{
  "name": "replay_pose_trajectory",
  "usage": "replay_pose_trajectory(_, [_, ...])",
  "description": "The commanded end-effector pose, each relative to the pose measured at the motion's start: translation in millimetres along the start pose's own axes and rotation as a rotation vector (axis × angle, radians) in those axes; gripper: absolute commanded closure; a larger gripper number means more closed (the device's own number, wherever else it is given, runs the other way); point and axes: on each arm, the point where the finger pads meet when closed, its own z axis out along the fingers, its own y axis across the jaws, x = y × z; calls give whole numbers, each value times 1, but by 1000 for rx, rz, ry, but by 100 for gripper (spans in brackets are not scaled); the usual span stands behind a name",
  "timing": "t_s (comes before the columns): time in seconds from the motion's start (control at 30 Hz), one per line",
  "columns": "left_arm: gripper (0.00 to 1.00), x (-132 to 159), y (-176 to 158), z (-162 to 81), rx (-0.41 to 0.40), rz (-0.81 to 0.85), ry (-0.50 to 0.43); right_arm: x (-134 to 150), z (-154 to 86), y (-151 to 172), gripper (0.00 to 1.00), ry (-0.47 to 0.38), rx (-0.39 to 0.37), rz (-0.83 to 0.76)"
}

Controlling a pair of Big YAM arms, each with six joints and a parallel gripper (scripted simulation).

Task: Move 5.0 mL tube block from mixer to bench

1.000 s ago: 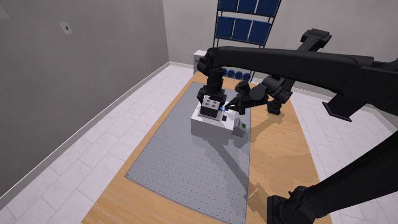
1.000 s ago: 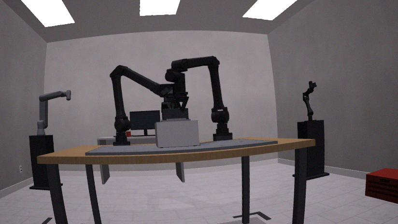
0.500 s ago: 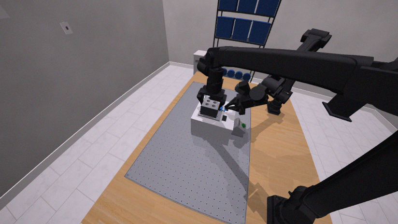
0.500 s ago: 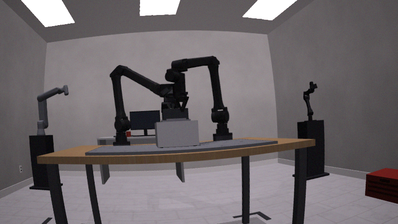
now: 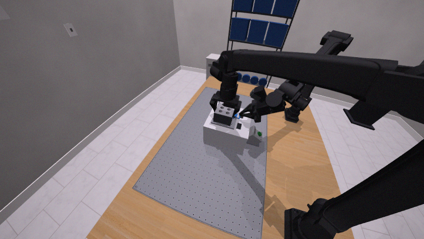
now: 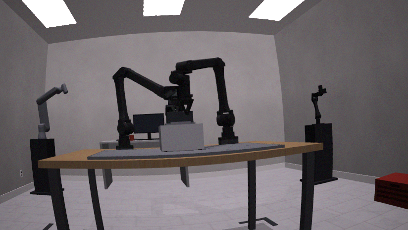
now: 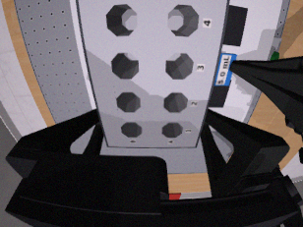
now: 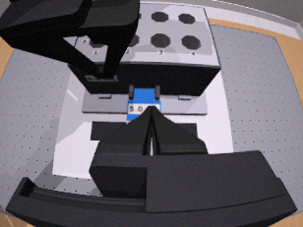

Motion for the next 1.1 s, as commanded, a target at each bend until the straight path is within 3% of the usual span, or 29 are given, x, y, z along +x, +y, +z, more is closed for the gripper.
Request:
replay_pose_trajectory(0.0, [100,-9,18,-9,-29,-2,-26,-1,9,3,100,2,1,7])
replay_pose_trajectory(1.07, [100,-9,18,-9,-29,-2,-26,9,8,4,100,10,-3,-7])
